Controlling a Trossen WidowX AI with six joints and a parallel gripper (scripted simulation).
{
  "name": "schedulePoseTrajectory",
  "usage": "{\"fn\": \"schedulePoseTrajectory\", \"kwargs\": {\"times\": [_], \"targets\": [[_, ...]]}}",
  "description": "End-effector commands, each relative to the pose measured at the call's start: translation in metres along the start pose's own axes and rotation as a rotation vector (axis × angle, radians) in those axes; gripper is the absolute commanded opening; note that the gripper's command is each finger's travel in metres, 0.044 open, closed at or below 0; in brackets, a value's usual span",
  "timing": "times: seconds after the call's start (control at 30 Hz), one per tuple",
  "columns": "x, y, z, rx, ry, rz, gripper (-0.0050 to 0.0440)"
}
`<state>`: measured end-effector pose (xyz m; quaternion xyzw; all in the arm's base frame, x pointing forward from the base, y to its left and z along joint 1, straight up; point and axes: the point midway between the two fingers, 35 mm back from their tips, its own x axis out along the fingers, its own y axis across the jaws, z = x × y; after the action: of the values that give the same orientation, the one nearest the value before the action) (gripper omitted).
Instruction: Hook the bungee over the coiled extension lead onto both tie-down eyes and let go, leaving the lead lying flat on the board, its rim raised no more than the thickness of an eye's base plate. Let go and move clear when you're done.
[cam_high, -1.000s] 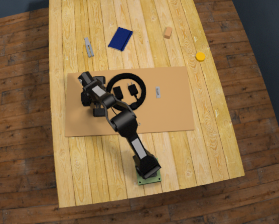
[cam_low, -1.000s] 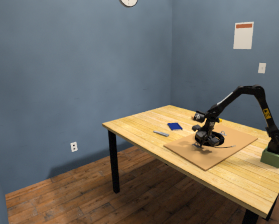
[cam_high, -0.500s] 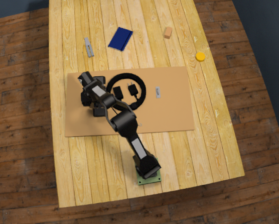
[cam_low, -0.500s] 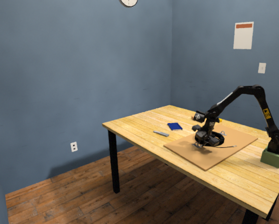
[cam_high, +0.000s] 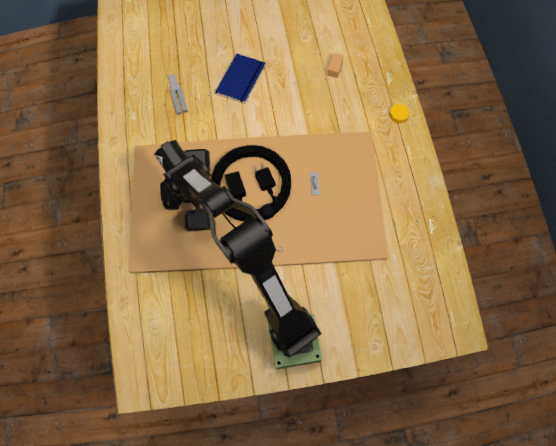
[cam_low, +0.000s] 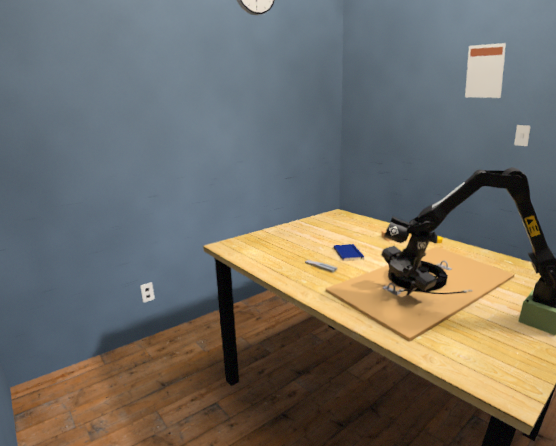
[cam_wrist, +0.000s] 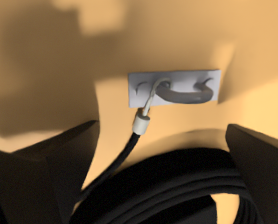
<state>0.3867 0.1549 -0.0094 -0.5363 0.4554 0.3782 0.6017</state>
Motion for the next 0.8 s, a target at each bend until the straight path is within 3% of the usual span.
{"fn": "schedulePoseTrajectory", "kwargs": {"times": [0.0, 0.3, 0.77], "targets": [[-0.007, -0.003, 0.003, -0.001, -0.012, -0.008, 0.0438], [-0.014, -0.006, 0.004, -0.001, -0.018, -0.017, 0.044], [-0.053, -0.021, 0.007, -0.002, -0.02, -0.027, 0.044]]}}
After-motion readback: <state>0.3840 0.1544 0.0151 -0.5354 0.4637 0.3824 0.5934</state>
